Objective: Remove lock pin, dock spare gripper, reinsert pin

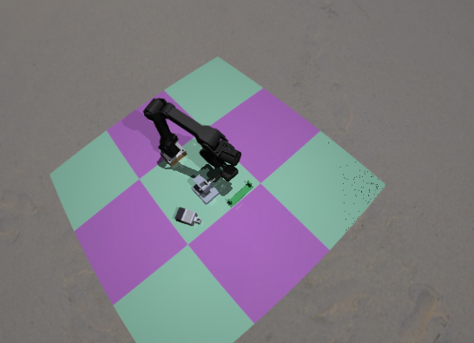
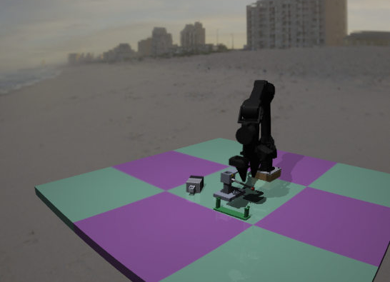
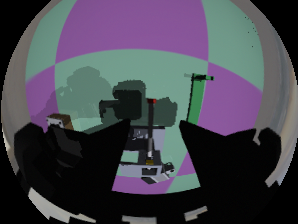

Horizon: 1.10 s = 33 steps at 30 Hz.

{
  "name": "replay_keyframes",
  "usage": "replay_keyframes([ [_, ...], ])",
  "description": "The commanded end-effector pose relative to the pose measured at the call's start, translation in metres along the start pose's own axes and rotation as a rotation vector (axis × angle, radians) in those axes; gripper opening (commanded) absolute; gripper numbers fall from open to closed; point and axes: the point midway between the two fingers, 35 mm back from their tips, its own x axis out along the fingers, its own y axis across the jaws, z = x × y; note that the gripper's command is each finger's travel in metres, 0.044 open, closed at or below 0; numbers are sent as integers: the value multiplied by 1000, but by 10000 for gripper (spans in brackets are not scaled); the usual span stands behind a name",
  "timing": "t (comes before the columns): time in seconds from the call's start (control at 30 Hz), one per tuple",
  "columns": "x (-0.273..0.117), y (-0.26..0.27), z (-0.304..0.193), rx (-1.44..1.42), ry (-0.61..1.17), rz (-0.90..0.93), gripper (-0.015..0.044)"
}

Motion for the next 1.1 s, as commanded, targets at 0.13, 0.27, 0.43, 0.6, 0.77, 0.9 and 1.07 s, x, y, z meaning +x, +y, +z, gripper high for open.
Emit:
replay_keyframes([
  [0.13,15,2,-1,-5,1,12,300],
  [0.27,22,2,-1,-5,1,12,300],
  [0.43,30,2,-1,-5,1,12,300],
  [0.6,39,3,-1,-5,1,12,300],
  [0.77,47,3,-2,-5,1,12,300],
  [0.9,53,4,-2,-5,1,12,300],
  [1.07,57,4,-2,-5,1,12,300],
])
